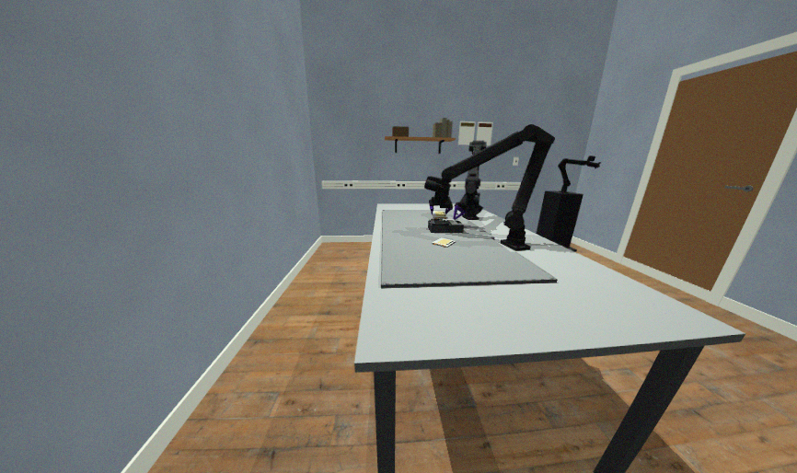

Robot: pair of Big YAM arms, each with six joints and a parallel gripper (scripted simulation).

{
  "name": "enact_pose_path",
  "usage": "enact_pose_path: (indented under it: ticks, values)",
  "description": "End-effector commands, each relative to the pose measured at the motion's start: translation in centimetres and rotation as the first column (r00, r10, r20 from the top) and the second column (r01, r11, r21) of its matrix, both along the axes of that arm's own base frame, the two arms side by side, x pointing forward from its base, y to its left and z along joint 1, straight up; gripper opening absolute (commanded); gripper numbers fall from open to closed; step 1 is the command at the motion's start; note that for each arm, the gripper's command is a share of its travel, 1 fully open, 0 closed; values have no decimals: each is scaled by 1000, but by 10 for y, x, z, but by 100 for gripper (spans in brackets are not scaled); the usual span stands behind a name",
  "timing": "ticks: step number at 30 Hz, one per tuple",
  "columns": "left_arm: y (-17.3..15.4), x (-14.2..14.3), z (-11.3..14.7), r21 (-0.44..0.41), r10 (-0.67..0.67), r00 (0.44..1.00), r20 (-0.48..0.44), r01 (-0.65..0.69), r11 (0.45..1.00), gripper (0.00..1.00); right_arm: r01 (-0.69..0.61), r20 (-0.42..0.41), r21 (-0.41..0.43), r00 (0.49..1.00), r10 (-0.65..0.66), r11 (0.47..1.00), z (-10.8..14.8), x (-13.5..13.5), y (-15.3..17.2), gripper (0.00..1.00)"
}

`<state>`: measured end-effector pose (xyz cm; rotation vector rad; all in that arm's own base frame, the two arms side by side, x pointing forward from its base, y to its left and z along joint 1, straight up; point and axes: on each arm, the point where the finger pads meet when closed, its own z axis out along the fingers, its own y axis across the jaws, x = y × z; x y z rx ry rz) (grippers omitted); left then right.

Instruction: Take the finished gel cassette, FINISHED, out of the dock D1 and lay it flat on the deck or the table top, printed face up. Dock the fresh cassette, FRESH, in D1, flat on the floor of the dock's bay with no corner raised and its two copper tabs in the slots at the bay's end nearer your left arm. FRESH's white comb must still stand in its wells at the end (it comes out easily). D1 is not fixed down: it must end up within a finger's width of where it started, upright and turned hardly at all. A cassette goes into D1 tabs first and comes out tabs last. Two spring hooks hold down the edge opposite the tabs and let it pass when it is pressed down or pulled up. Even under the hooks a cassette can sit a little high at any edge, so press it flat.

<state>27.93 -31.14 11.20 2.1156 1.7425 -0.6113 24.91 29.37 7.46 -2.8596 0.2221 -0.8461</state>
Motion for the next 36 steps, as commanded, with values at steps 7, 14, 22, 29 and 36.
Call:
enact_pose_path:
  ticks: [7, 14, 22, 29, 36]
  values:
    - [-4, 5, 6, -18, 0, 1000, 23, 0, 1000, 0, 1, -34, -42, 999, -2, 999, -2, 2, 3, 0]
    - [-4, 5, 6, -18, 0, 1000, 23, 0, 1000, 0, 1, -34, -42, 999, -2, 999, 1, 2, 4, 0]
    - [-4, 5, 6, -18, 0, 1000, 23, 0, 1000, 0, 1, -34, -42, 999, -2, 999, 3, 1, 4, 0]
    - [-4, 5, 6, -18, 0, 1000, 23, 0, 1000, 0, 1, -34, -42, 999, -2, 999, 3, 1, 4, 0]
    - [-4, 5, 6, -18, 0, 1000, 23, 0, 1000, 0, 1, -28, -31, 1000, -2, 1000, 7, -1, 5, 0]
